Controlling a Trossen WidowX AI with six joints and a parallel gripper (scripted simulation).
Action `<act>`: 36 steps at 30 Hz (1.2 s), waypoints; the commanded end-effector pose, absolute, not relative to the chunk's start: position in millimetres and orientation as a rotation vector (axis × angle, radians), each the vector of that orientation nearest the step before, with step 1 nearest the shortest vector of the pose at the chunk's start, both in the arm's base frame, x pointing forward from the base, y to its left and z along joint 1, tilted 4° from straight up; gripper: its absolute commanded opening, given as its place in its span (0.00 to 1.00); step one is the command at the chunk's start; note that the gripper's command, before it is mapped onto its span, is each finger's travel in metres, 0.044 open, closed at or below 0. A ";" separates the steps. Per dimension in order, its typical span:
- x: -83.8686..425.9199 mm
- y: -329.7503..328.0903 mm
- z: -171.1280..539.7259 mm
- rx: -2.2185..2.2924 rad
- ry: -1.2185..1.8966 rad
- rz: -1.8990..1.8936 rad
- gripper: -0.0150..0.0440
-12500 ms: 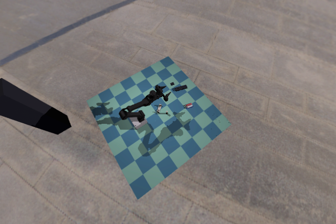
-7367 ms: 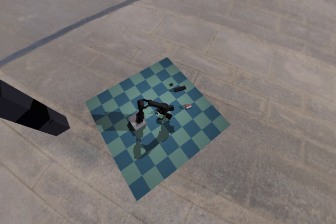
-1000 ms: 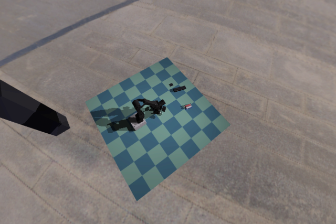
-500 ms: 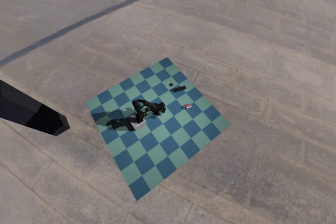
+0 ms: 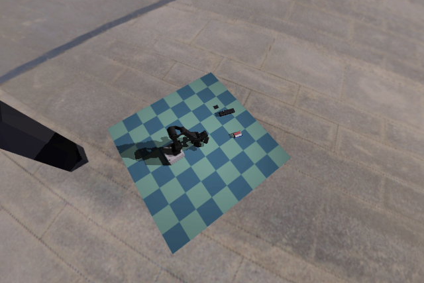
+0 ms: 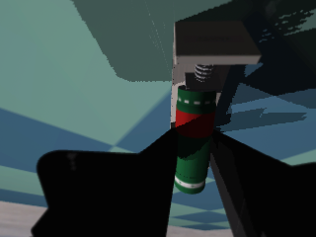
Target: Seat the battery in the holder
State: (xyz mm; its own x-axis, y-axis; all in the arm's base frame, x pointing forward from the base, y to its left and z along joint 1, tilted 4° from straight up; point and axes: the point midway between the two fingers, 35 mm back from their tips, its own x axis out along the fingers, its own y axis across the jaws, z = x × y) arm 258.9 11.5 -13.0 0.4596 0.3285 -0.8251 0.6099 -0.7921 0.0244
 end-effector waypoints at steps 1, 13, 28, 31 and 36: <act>252.7 9.6 -15.1 2.394 0.803 -1.249 0.37; 245.1 4.2 -16.4 2.393 0.801 -1.249 0.37; 246.7 4.7 -18.7 2.347 0.792 -1.328 0.37; 247.8 5.9 -19.4 2.330 0.791 -1.355 0.37; 249.3 6.8 -20.6 2.294 0.785 -1.395 0.37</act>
State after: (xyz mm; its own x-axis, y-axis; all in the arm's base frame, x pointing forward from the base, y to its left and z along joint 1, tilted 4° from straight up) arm 251.5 7.6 -15.5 0.4035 0.3000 -0.8644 0.6209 -0.7837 0.0179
